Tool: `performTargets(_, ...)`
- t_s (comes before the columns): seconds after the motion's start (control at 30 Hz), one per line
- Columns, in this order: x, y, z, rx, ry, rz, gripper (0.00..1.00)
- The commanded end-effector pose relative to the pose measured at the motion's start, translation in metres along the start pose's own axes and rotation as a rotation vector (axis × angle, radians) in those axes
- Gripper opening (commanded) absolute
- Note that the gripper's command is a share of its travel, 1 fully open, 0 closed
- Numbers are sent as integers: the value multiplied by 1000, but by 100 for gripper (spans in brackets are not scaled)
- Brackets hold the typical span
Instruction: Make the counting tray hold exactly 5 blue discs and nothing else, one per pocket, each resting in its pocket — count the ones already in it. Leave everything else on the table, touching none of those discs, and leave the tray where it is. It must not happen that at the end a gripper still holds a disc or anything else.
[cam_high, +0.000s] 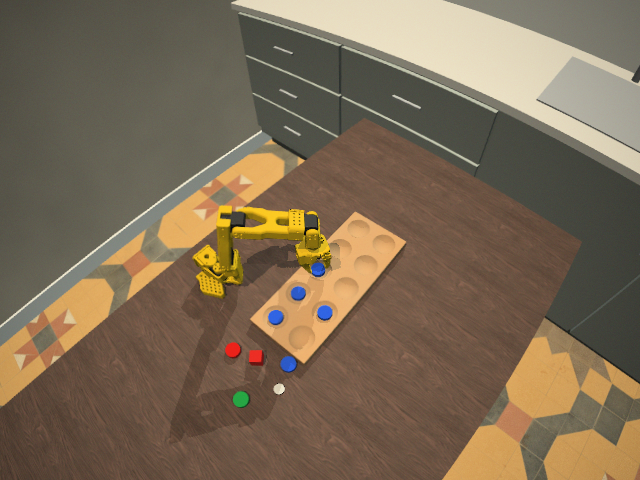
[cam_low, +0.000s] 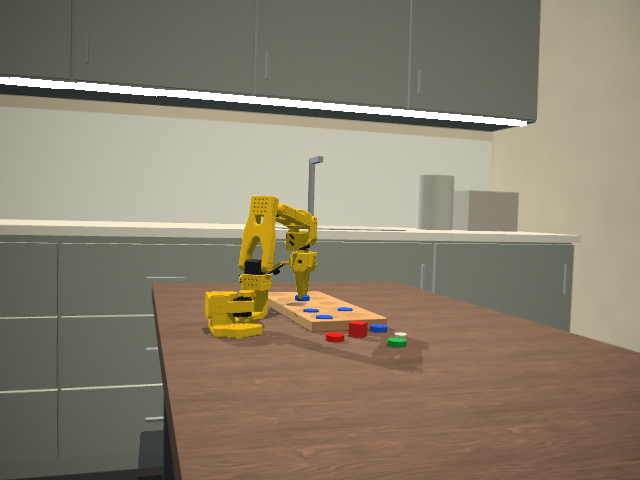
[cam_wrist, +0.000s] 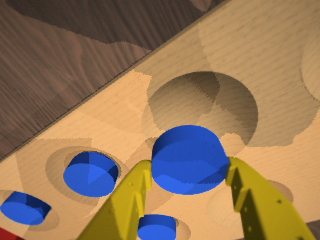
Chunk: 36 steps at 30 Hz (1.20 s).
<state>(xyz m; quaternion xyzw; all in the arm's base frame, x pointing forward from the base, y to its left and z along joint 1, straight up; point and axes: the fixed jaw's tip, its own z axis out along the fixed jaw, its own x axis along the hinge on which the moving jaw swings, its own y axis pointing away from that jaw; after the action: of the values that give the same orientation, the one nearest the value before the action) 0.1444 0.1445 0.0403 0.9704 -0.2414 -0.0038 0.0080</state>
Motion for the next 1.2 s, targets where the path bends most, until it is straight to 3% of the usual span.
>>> performTargets(0.0, -1, -9, -12, 67, 18, -12, 0)
performTargets(1.17, -6, -14, -14, 89, 23, -40, 0)
